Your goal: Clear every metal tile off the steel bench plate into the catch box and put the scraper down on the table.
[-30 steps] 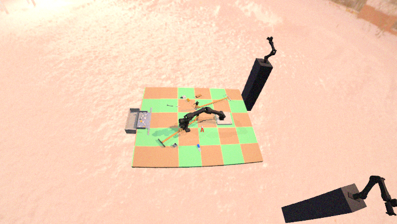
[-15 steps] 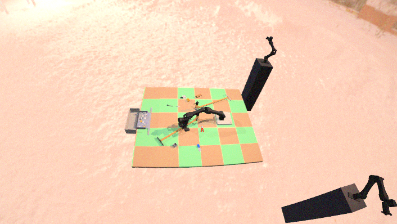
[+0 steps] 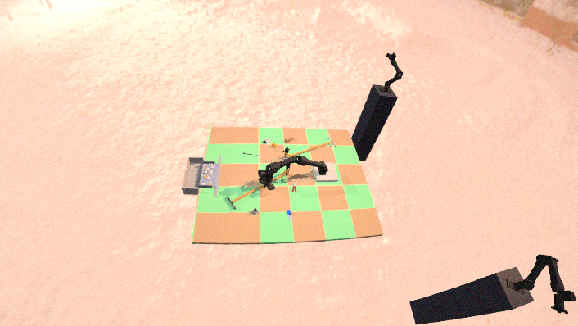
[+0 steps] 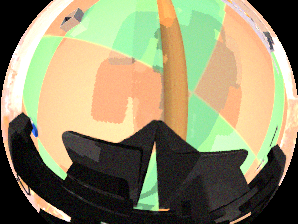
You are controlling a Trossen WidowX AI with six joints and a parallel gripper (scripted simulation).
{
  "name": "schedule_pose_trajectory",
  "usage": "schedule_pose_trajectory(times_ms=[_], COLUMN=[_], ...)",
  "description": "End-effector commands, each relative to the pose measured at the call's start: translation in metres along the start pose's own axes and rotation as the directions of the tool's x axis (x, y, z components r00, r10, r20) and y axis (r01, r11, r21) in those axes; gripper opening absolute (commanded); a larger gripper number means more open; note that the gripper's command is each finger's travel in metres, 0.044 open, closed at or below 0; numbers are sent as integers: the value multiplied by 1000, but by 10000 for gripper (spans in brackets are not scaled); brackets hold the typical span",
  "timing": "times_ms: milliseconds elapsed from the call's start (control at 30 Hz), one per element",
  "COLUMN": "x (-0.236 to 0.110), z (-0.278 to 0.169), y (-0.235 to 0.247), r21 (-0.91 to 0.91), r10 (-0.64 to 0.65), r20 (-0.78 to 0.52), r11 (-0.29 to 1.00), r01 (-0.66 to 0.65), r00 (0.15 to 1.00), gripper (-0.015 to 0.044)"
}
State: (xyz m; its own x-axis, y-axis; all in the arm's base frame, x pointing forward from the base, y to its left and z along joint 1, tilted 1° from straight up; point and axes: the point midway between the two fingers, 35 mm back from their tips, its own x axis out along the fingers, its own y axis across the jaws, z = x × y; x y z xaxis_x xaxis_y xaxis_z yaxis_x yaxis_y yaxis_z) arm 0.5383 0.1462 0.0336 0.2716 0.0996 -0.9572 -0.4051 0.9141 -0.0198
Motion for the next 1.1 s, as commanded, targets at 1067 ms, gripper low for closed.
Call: schedule_pose_trajectory(times_ms=[1067], x=[-82], z=[20], y=[5], r21=[0], r10=[-17], r20=[103], r11=[1000], r01=[17], r00=[995], gripper=[0])
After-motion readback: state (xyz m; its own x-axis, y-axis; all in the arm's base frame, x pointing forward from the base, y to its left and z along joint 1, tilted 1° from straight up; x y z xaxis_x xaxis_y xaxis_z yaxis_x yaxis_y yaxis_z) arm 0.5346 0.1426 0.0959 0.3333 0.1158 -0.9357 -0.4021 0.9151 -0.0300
